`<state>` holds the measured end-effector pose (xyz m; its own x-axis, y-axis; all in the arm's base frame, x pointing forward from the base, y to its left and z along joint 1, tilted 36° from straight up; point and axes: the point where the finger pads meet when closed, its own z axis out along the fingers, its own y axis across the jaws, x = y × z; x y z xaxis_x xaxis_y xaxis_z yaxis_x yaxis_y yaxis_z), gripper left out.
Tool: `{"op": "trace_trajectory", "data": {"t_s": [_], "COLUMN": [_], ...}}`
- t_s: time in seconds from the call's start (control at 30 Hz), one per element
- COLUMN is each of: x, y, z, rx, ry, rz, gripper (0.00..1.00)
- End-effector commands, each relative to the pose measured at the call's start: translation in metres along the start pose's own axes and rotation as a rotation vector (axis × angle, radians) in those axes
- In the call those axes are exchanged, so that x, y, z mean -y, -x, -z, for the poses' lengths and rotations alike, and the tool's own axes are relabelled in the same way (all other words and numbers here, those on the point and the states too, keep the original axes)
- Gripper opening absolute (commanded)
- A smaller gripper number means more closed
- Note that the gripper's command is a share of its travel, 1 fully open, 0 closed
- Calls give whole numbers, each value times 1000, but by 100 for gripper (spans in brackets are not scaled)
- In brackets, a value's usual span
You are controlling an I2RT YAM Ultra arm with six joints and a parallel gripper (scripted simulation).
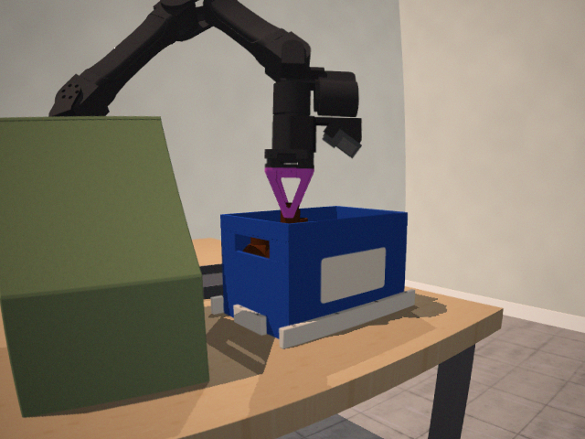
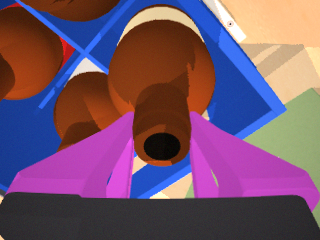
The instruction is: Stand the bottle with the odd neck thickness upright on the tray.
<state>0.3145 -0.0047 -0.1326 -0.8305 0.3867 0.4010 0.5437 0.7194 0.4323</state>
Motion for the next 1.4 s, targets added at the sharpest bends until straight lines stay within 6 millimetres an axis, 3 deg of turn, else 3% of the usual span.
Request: {"op": "trace_trajectory", "data": {"t_s": [0.0,1.37], "x": [-2,-1], "y": [16,18], "z": [29,66], "rx": [61,61], "ry": [12,11], "rz": [7,7], "gripper": [0,0]}}
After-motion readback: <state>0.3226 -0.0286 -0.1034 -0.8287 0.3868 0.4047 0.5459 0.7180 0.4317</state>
